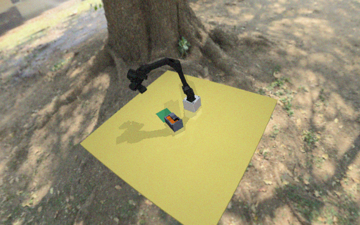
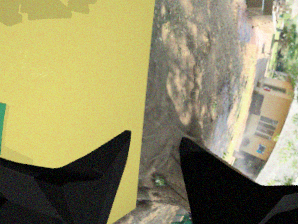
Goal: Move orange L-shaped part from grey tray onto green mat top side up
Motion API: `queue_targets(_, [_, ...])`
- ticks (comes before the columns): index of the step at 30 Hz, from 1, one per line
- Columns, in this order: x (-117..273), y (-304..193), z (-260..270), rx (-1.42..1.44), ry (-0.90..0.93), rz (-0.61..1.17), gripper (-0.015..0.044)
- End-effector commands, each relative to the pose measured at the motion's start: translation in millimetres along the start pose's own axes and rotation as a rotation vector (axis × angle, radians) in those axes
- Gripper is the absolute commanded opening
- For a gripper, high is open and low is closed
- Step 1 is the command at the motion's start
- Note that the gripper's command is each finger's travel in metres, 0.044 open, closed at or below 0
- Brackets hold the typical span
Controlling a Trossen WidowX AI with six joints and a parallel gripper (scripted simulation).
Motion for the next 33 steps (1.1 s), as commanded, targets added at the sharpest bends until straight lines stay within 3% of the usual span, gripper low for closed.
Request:
queue_targets(1, [19.6,25.9,52.3,-0.054,0.134,-0.086,0.0180])
queue_targets(10, [79.1,51.7,180.2,-0.211,0.485,-0.112,0.0180])
queue_targets(20, [150.6,8.9,309.5,-0.307,0.773,0.165,0.0180])
queue_targets(28, [155.0,3.3,317.2,-0.313,0.782,0.195,0.0180])
queue_targets(33, [127.9,3.6,345.7,-0.313,0.782,0.195,0.0180])
Point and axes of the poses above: the point midway between the two fingers, 35 mm back from their tips, its own x axis back along the fingers, its own z axis across the jaws, y = z × x, the point moved 9 cm from there along x, back along the fingers, and after that the axes turned 1 degree about -x, right-handed, at the moved point
